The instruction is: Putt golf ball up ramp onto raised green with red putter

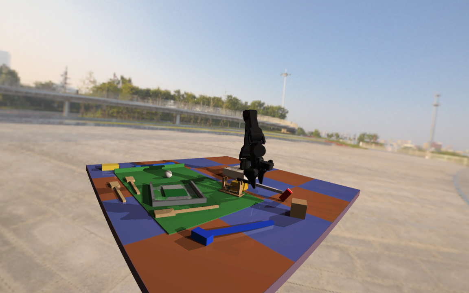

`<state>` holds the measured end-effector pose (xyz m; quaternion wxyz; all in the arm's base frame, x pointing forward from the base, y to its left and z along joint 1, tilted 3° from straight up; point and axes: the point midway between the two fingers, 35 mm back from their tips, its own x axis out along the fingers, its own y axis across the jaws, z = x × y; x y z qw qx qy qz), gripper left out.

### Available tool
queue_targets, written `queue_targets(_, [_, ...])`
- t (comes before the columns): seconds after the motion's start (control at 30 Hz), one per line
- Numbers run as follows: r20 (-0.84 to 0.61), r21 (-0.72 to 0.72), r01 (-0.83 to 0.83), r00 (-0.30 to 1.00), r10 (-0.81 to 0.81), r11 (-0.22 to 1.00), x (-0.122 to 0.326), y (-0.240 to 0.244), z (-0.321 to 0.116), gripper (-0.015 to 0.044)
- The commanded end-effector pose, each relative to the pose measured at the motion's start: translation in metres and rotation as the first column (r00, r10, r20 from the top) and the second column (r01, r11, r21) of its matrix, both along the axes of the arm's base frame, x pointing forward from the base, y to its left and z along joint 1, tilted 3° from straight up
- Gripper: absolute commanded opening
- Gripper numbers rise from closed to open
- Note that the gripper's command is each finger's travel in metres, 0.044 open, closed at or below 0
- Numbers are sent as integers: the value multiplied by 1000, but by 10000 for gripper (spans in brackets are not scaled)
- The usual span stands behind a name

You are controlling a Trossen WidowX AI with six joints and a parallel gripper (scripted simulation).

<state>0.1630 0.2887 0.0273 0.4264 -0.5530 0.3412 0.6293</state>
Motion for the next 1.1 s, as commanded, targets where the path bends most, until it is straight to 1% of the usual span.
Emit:
queue_targets(0.0, [-5,5,0,1000,0,1000,0,1,-5,440])
queue_targets(0.63, [-5,4,0,1000,0,1000,1,0,-28,440])
queue_targets(1.07, [2,3,4,1000,-4,1000,2,0,-24,99])
